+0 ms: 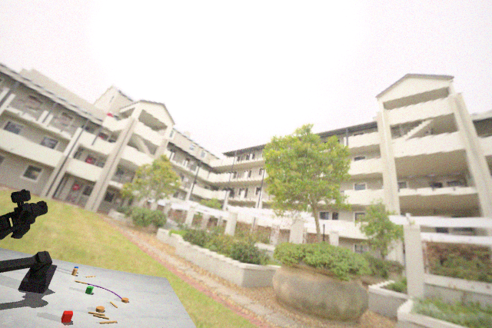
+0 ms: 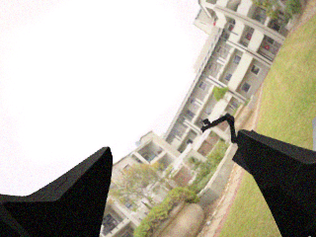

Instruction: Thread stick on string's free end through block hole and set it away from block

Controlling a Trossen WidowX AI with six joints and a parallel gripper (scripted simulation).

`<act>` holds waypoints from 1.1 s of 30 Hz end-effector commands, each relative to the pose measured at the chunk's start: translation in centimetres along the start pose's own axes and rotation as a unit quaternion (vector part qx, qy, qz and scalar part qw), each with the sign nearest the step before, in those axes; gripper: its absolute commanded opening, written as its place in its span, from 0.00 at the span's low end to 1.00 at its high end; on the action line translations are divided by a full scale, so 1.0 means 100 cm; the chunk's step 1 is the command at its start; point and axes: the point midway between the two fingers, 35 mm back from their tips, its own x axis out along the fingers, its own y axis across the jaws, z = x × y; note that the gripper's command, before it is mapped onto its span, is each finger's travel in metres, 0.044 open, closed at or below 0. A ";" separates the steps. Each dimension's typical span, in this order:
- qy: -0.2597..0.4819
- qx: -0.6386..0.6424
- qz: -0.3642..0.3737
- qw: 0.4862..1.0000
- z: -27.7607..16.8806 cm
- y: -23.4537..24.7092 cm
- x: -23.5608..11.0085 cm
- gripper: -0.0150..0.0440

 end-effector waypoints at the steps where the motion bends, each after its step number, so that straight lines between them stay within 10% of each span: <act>1: 0.000 0.000 0.000 1.000 0.000 0.000 0.000 0.98; 19: -0.128 -0.080 -0.297 0.943 0.222 -0.111 0.011 1.00; 33: 0.047 -0.158 -0.588 0.792 0.322 -0.293 -0.044 1.00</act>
